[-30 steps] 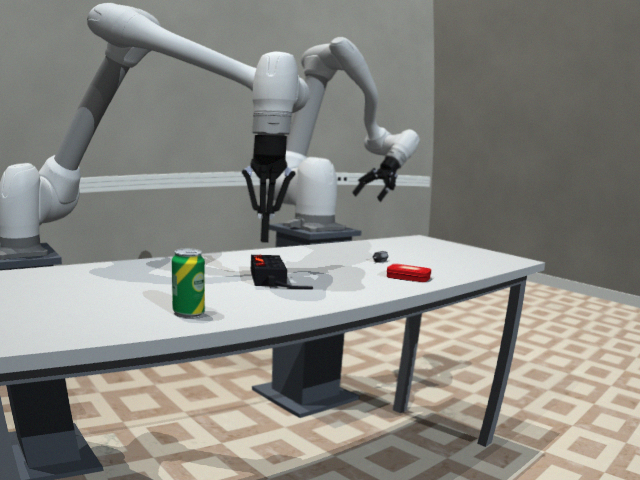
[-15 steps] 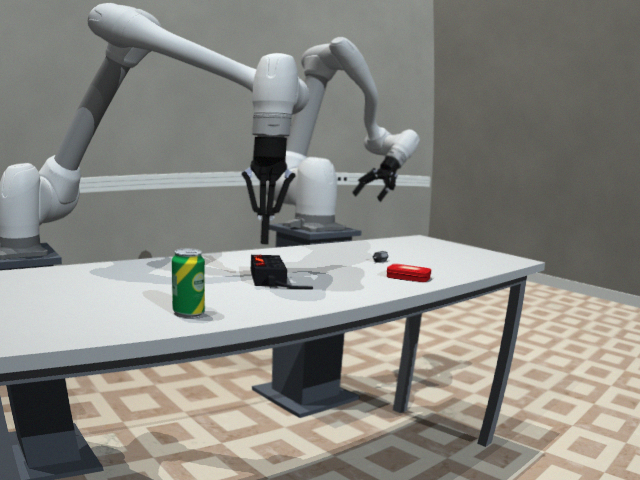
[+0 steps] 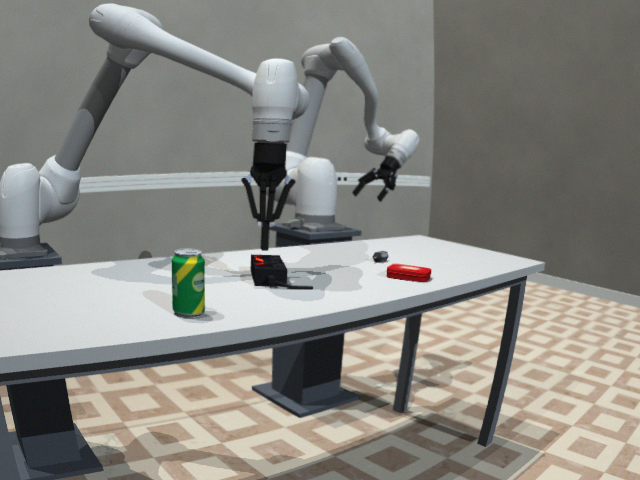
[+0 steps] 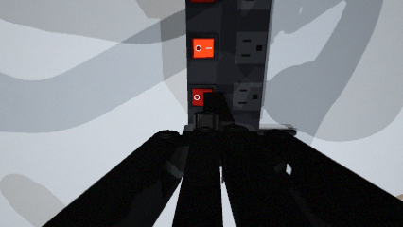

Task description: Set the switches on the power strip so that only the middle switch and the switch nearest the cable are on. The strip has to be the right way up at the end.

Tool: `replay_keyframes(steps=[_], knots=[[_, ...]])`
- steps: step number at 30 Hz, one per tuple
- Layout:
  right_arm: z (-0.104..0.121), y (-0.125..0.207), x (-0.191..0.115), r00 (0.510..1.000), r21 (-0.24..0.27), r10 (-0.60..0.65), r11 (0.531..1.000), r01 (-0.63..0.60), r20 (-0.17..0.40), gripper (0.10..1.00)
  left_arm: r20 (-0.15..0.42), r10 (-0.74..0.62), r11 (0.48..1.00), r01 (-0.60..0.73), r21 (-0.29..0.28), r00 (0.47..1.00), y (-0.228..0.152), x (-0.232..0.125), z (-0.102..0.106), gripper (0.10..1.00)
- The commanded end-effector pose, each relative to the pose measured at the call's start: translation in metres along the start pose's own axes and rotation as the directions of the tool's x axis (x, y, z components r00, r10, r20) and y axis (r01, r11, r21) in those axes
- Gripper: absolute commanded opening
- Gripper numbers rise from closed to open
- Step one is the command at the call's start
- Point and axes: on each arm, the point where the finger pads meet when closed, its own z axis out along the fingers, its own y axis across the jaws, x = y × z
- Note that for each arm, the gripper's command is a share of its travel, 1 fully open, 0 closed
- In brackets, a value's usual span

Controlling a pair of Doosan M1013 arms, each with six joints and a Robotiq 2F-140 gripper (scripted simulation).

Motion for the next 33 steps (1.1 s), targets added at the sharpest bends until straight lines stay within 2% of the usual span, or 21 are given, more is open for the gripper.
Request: replay_keyframes(steps=[1, 11, 33], knots=[[0.004, 0.001, 0.000, 1.000, -0.001, 0.000, 1.000, 0.000, 0.000, 0.099, -0.001, 0.000, 1.000, 0.000, 0.000, 1.000, 0.000, 0.000, 0.000, 1.000], [0.016, 0.001, 0.000, 1.000, -0.001, 0.000, 1.000, 0.000, 0.000, 0.099, -0.001, 0.000, 1.000, 0.000, 0.000, 1.000, 0.000, 0.000, 0.000, 1.000], [0.024, 0.001, 0.000, 1.000, -0.001, 0.000, 1.000, 0.000, 0.000, 0.099, -0.001, 0.000, 1.000, 0.000, 0.000, 1.000, 0.000, 0.000, 0.000, 1.000]])
